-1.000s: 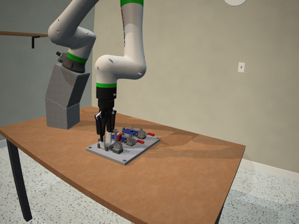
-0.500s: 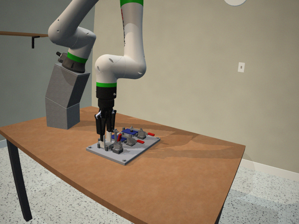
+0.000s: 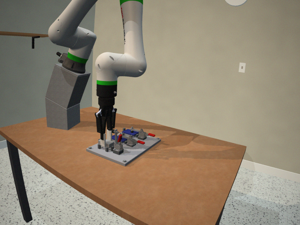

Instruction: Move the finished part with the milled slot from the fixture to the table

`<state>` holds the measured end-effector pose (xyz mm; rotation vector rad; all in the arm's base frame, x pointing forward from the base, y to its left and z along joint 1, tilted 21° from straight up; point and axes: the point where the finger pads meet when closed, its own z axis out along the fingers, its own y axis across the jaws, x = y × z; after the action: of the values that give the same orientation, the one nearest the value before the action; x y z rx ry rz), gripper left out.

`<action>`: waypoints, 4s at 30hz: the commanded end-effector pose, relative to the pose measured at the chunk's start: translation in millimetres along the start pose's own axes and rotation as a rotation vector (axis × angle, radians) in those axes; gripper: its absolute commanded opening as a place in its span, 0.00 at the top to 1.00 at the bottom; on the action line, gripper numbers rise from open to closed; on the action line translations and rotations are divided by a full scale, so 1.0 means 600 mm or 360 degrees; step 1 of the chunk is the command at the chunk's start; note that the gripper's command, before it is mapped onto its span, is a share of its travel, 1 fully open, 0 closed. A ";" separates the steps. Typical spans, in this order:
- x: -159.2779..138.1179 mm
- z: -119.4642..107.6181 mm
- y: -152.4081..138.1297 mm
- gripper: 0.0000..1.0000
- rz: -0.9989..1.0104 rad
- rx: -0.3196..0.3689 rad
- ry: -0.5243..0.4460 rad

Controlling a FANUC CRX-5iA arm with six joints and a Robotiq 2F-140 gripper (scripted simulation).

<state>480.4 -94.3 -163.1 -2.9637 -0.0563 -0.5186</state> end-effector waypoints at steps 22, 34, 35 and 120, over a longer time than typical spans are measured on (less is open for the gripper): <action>0.000 -0.035 0.000 1.00 0.0000 -0.0001 0.0000; 0.000 -0.039 0.000 1.00 0.0000 -0.0001 0.0000; 0.000 -0.039 0.000 1.00 0.0000 -0.0001 0.0000; -0.013 -0.096 0.003 1.00 0.0000 0.0000 0.0000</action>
<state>453.7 -103.4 -112.4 -2.9637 -0.0562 -0.5183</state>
